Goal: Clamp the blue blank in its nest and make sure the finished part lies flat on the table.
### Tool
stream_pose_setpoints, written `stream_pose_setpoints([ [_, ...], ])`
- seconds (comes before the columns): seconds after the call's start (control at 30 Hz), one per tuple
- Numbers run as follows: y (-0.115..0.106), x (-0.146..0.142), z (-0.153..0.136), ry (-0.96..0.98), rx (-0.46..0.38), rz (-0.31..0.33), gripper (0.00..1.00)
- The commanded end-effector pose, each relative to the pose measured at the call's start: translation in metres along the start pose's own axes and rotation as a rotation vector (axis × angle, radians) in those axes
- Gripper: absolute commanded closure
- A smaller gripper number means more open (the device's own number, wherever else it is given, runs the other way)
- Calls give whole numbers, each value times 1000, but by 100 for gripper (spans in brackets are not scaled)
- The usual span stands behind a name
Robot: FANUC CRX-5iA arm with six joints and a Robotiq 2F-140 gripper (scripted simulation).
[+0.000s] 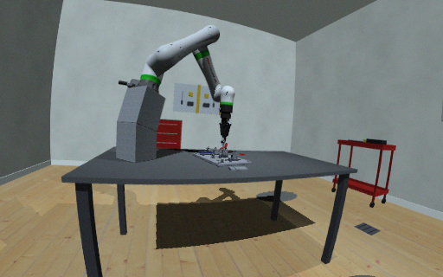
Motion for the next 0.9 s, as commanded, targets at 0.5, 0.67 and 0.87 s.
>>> stream_pose_setpoints([
  [0.5, 0, 0, -2, 0, 0, 0, 100],
  [0.67, 0, 0, -2, 0, 0, 0, 100],
  [0.87, -3, 0, -2, 0, 0, 0, 100],
])
Point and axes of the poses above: the point where the finger pads meet when closed, its own y axis out along the fingers, its own x axis across the jaws, z = x × y, the point moved 7 cm from there along -y, back along the fingers, and after that the axes turned 13 degrees about -y, right-handed, at the moved point
